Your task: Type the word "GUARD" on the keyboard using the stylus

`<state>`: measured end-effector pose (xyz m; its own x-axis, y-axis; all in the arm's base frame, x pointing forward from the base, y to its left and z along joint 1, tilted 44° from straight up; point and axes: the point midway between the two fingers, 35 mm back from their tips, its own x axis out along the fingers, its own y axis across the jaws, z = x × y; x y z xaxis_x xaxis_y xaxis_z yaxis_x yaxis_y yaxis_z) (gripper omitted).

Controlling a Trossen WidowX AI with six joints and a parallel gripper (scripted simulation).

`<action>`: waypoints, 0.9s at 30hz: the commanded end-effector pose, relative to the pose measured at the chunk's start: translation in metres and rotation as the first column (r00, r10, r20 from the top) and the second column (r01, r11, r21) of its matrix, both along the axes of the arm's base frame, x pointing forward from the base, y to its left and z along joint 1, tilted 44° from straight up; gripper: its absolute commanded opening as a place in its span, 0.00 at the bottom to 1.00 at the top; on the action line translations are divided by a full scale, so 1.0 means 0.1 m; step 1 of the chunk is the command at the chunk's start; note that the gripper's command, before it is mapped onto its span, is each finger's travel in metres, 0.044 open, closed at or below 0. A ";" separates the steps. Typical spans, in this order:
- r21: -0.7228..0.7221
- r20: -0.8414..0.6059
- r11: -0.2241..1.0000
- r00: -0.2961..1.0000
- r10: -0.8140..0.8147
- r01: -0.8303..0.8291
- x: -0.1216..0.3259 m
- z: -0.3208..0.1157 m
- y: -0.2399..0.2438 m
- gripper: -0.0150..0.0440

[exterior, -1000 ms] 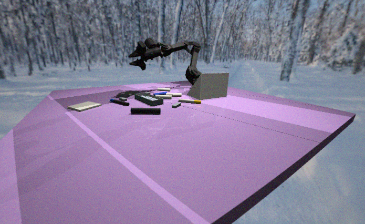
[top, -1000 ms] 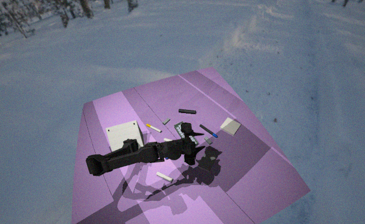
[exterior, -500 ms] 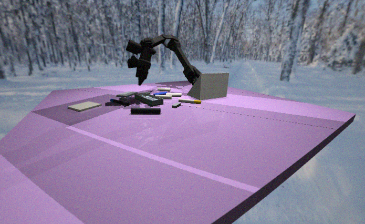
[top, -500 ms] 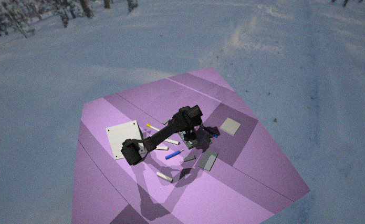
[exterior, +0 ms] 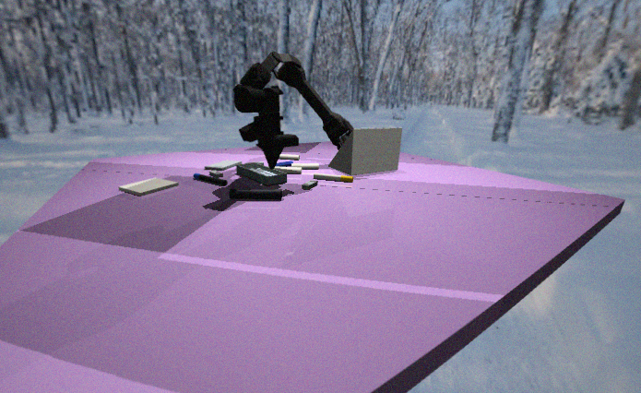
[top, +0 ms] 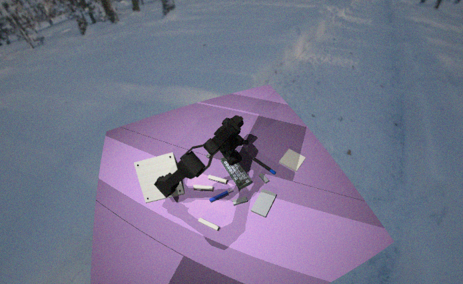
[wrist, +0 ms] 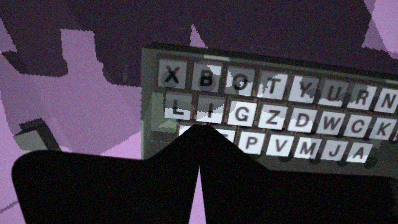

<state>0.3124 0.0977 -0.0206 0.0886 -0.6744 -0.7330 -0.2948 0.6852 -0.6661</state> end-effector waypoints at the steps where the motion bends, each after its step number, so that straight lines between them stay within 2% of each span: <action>1: -0.010 0.009 1.000 1.000 0.000 0.000 0.03 0.02 0.01 0.25; 7: -0.009 0.009 1.000 1.000 0.000 0.000 0.04 0.04 0.00 0.25; 12: -0.012 0.010 1.000 1.000 0.000 0.000 0.21 0.43 -0.40 0.25; 24: -0.013 0.010 1.000 1.000 0.000 0.000 0.22 0.45 -0.42 0.25; 27: -0.012 0.010 1.000 1.000 0.000 0.000 0.30 0.60 -0.57 0.25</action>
